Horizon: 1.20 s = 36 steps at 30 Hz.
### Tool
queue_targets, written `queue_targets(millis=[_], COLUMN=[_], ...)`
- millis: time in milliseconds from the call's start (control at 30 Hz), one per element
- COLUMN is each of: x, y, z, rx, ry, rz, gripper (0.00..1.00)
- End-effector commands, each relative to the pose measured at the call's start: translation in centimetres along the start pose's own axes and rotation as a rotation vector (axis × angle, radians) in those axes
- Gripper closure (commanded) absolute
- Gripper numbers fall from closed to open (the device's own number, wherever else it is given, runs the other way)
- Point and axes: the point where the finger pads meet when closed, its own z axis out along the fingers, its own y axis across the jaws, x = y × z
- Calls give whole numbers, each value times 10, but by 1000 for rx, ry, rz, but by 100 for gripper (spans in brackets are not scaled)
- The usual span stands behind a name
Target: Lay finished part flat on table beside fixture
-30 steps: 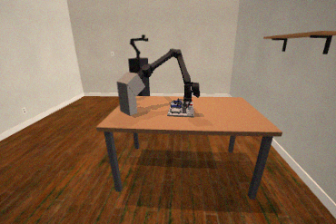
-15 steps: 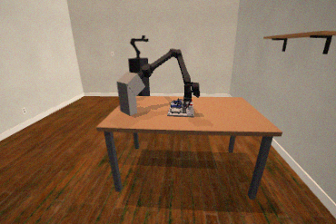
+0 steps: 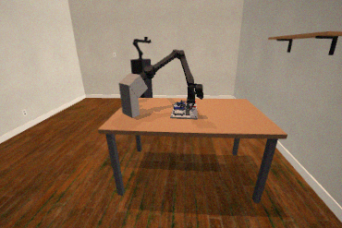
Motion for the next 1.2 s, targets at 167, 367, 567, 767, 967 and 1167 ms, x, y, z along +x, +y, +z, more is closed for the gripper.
queue_targets(millis=[167, 367, 567, 767, 967, 1167], x=[47, 47, 47, 48, 51, 51], y=[-2, -2, -2, -2, -1, -1], z=[-23, -23, -23, -23, -23, -23], rx=[-12, -12, -12, -13, -14, -14], ry=[43, 43, 43, 46, 51, 51], rz=[50, 50, 50, 56, 69, 69], gripper=[100, 100, 100, 100, 100, 100])
